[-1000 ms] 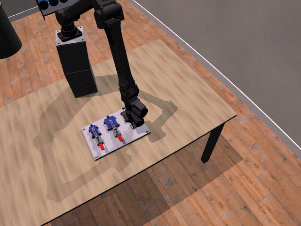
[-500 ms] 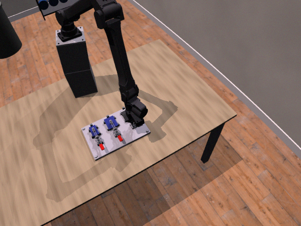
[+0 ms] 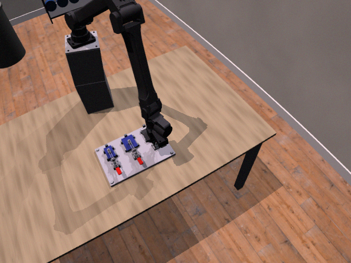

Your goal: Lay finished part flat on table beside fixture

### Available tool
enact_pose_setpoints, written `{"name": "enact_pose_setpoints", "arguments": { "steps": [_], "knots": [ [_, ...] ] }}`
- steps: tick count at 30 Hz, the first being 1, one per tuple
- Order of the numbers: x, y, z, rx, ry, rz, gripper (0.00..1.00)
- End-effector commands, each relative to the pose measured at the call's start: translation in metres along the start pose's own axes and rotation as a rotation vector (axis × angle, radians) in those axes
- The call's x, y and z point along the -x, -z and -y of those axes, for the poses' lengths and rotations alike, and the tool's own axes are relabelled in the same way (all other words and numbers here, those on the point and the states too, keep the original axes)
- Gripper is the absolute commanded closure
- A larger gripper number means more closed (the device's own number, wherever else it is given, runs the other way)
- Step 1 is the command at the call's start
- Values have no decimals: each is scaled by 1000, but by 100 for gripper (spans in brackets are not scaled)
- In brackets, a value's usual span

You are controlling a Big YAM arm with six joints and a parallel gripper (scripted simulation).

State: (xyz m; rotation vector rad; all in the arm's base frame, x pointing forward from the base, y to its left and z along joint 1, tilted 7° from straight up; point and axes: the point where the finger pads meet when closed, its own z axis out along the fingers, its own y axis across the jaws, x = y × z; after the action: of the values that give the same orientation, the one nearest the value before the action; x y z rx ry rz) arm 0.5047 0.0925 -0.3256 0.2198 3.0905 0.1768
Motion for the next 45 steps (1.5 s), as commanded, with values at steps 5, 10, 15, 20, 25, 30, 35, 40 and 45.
{"name": "enact_pose_setpoints", "arguments": {
  "steps": [5,10,15,20,25,30,35,40,45],
  "knots": [
    [-37,45,-10,-6,12,-99,100],
    [-37,45,-10,-6,12,-99,100],
    [-37,45,-10,-6,12,-99,100],
    [-37,45,-10,-6,12,-99,100],
    [-37,45,-10,-6,12,-99,55],
    [-35,28,-5,-8,3,-98,55],
    [-33,25,0,-9,-4,-90,55],
    [-27,24,1,-9,-8,-81,55],
    [-23,22,3,-7,-12,-69,55]
  ]
}}
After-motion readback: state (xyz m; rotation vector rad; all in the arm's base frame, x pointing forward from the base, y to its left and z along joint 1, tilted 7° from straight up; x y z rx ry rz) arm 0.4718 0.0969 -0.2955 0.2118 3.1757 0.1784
